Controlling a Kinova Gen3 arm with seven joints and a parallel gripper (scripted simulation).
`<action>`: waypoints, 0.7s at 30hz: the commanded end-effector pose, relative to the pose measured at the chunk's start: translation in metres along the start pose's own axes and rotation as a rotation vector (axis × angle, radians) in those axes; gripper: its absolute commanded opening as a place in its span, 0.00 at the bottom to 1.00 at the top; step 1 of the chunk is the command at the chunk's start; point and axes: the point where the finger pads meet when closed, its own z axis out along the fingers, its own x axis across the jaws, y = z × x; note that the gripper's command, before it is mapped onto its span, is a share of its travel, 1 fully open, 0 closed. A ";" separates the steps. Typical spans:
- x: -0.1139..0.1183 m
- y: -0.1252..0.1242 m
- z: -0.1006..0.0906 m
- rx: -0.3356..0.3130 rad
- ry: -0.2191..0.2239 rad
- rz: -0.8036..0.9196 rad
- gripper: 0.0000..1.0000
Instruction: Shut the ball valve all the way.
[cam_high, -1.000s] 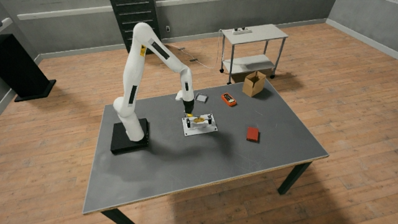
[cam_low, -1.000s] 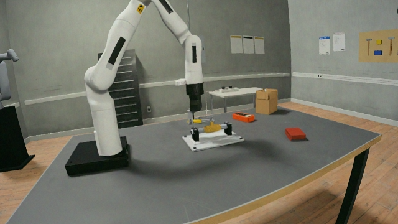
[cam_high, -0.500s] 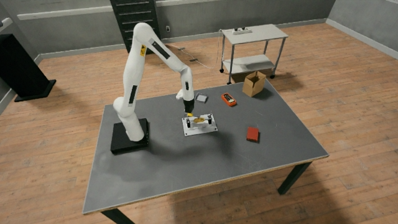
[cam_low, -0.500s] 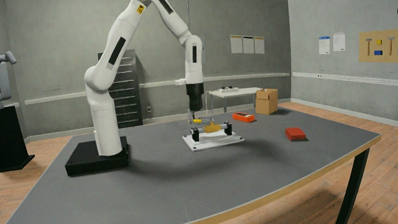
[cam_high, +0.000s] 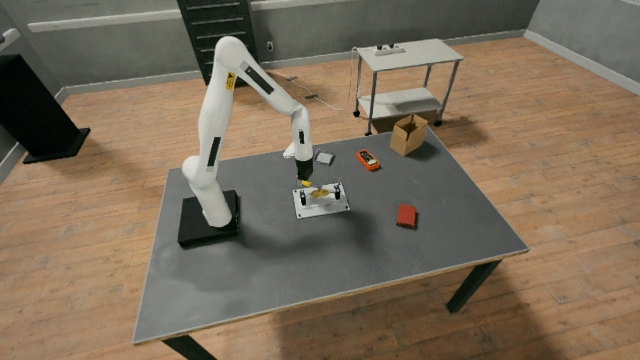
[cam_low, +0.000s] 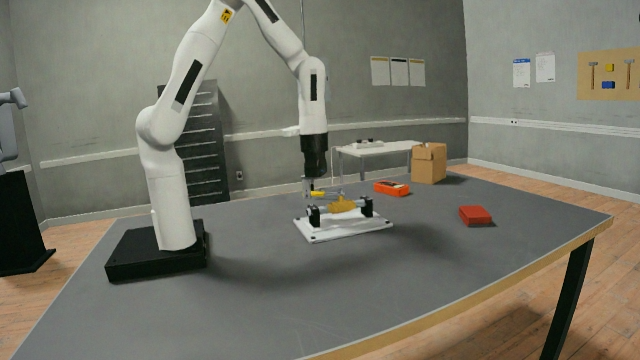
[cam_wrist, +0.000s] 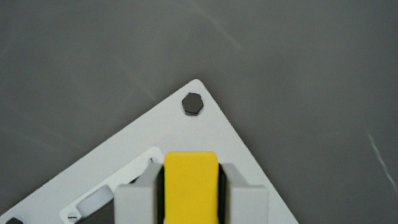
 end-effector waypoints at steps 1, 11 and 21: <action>0.011 -0.003 0.000 0.007 0.011 0.047 0.00; 0.016 -0.003 0.000 0.007 0.011 0.098 0.00; 0.021 -0.003 0.000 0.007 0.011 0.152 0.00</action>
